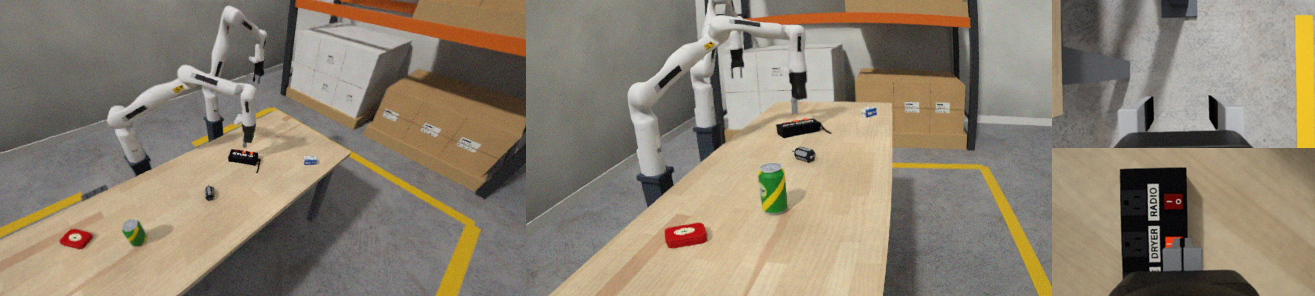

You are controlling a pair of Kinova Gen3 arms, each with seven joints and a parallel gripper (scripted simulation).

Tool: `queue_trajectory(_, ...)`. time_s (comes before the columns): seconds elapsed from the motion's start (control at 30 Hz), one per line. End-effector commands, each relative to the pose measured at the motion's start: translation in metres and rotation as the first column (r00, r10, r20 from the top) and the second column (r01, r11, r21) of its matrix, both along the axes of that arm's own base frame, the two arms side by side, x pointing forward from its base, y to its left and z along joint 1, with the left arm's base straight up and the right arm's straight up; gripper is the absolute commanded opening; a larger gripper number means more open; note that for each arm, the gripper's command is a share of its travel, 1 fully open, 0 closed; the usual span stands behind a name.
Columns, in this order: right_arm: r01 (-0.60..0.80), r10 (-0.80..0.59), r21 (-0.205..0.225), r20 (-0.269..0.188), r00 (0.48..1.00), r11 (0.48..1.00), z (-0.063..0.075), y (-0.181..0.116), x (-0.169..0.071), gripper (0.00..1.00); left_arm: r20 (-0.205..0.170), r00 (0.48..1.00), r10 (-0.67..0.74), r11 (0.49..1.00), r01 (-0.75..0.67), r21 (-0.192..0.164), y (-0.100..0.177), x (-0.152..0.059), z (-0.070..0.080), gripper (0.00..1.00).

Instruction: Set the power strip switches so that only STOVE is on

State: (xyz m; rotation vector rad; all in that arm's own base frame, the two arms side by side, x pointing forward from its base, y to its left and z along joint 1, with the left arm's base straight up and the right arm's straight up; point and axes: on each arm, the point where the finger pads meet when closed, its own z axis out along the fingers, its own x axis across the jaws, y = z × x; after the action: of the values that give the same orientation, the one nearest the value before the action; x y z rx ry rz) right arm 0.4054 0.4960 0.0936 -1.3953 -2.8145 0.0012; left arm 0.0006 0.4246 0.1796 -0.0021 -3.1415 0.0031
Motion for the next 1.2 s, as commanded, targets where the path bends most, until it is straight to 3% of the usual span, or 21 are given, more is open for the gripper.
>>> queue_trajectory(0.0, 0.0, 0.0, 0.002, 0.002, 1.0, 1.0, 0.001, 0.0, 0.0, 0.0, 0.0, 1.0, 0.0, 1.0, 0.0, 0.002, 0.0, 0.0, 0.001, 1.0)
queue_trajectory(0.5, 0.0, 0.0, 0.002, 0.002, 1.0, 1.0, -0.017, 0.0, 0.0, 0.0, 0.0, 1.0, 0.0, 1.0, 0.0, 0.002, 0.0, 0.0, 0.001, 1.0)
queue_trajectory(1.17, 0.0, 0.0, 0.002, 0.002, 1.0, 1.0, -0.021, 0.0, -0.001, 0.0, 0.0, 1.0, 0.0, 1.0, 0.0, 0.002, 0.0, 0.0, 0.001, 1.0)
